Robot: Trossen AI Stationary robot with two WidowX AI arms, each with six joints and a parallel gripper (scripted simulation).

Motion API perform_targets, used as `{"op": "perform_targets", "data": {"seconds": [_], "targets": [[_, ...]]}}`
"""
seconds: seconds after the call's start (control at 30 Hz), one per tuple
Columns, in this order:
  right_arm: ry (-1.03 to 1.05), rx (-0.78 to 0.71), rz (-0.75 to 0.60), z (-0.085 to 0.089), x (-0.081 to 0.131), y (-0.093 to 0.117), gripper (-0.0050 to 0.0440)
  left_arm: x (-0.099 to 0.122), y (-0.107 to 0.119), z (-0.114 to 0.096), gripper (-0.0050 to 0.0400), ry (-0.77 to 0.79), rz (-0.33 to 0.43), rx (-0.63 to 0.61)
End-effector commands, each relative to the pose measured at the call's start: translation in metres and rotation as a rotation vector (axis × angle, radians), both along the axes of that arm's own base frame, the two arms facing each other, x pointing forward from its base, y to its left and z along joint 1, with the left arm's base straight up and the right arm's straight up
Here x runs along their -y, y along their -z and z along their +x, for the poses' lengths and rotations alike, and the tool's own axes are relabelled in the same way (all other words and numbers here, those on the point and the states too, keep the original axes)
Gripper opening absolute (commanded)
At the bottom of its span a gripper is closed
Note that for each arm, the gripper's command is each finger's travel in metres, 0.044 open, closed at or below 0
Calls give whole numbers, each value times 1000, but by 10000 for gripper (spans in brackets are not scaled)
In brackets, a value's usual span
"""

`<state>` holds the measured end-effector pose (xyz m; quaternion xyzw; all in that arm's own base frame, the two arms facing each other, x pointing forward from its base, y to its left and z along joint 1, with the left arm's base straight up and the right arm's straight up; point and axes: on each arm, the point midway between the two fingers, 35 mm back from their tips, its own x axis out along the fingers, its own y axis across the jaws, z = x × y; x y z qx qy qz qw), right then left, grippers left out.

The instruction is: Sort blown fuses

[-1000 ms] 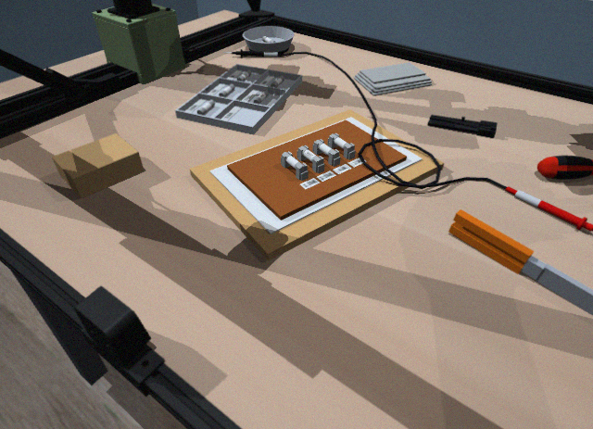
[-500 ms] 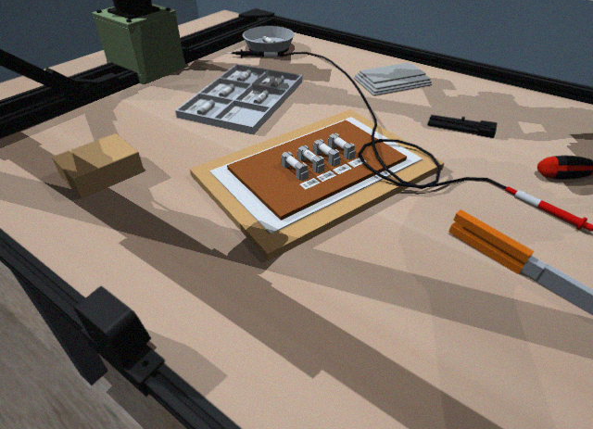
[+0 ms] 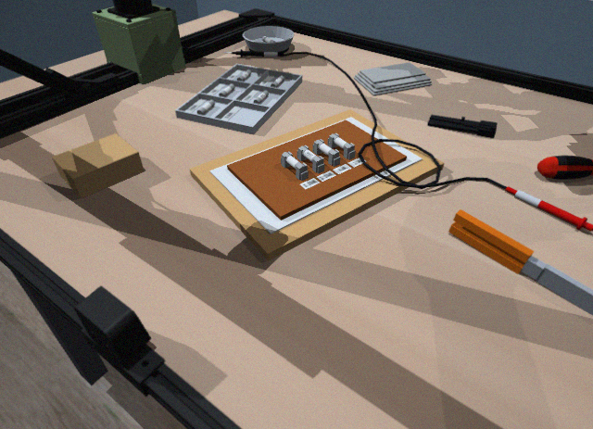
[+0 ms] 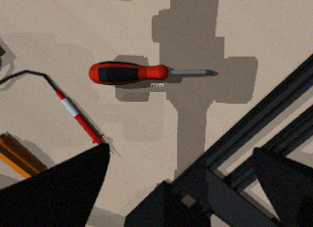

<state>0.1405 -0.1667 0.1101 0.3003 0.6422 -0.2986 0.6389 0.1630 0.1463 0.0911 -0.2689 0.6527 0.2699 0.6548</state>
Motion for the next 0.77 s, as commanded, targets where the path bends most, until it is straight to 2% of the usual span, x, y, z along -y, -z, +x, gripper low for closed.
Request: {"op": "perform_targets", "data": {"seconds": [0.0,0.17,0.73], "targets": [[-1,16,-19,2,4,-6,400,-15,-10,-8,400,-47,17,18],[-1,16,-19,2,4,-6,400,-27,-12,-20,400,-97,12,12],[-1,16,-19,2,4,-6,400,-25,-10,-21,400,-98,9,9]]}}
